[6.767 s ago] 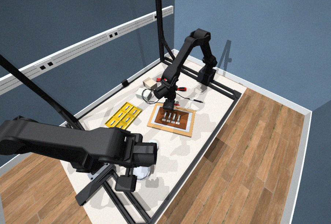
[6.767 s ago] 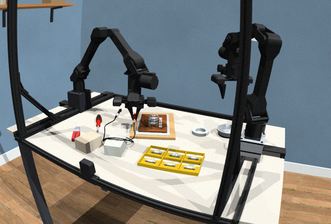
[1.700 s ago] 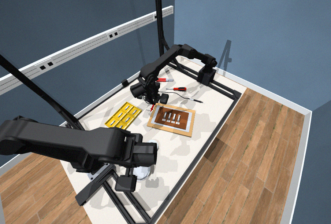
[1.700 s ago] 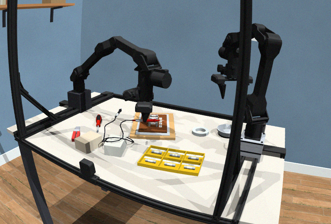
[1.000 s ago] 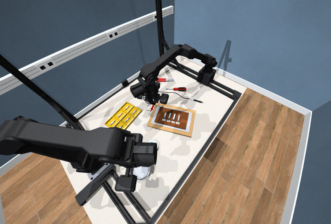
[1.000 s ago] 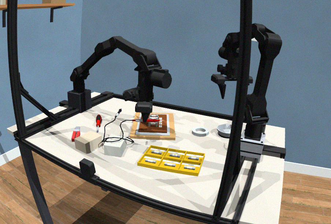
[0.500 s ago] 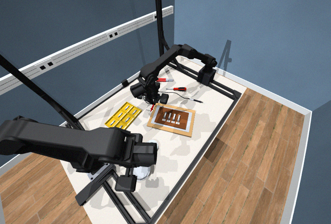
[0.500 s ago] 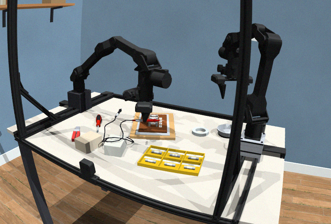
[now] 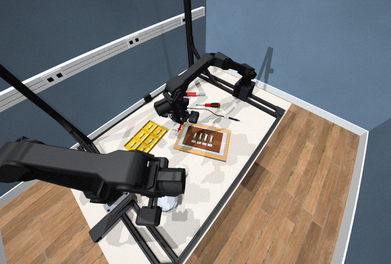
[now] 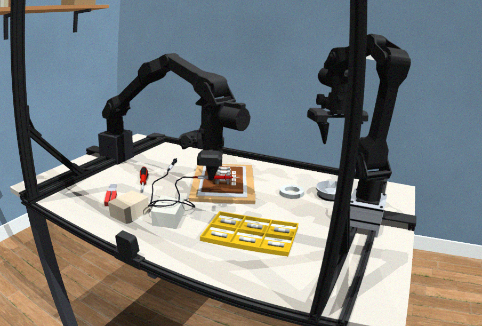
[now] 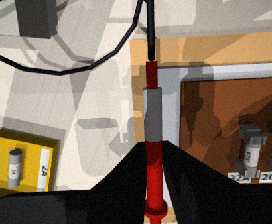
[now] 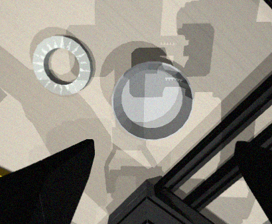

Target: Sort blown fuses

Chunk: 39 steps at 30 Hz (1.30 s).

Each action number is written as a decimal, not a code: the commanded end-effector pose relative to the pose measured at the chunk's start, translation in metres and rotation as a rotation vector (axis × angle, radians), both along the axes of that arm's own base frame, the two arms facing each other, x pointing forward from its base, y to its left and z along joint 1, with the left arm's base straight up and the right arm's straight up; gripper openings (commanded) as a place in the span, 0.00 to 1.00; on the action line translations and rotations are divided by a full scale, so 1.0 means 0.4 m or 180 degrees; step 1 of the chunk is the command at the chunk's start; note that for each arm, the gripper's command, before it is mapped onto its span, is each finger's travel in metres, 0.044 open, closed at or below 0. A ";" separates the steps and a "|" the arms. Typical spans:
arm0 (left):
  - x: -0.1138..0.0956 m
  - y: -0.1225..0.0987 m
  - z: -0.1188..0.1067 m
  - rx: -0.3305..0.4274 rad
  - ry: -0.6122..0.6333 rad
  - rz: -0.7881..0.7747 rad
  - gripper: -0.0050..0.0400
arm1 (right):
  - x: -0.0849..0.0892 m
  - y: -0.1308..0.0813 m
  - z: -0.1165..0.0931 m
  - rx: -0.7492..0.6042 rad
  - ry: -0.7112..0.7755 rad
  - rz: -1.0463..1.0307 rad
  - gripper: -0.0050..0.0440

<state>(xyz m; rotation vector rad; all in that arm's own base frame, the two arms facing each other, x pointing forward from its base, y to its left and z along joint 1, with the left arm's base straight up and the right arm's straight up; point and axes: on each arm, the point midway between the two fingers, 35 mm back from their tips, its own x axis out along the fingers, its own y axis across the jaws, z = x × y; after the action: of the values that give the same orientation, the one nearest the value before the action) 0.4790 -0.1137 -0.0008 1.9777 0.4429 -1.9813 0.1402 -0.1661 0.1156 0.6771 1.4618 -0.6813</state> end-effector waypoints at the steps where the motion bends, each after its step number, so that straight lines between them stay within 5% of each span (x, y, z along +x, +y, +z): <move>1: 0.006 -0.001 0.024 -0.0026 -0.0080 -0.0006 0.00 | 0.007 -0.009 0.012 -0.0033 -0.0038 0.0001 0.92; 31: 0.003 0.000 -0.065 -0.0014 -0.0029 -0.0006 0.00 | 0.007 -0.009 0.012 -0.0033 -0.0038 0.0001 0.92; 35: 0.012 -0.002 -0.042 -0.0032 -0.0107 -0.0006 0.00 | 0.007 -0.009 0.012 -0.0033 -0.0038 0.0001 0.92; 39: 0.002 0.001 -0.085 -0.0011 -0.0017 -0.0006 0.00 | 0.007 -0.009 0.012 -0.0033 -0.0038 0.0001 0.92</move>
<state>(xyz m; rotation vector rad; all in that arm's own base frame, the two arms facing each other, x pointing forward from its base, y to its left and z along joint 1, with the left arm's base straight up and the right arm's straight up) 0.4793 -0.1137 -0.0334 1.9796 0.4416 -1.9784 0.1402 -0.1661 0.1156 0.6771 1.4618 -0.6813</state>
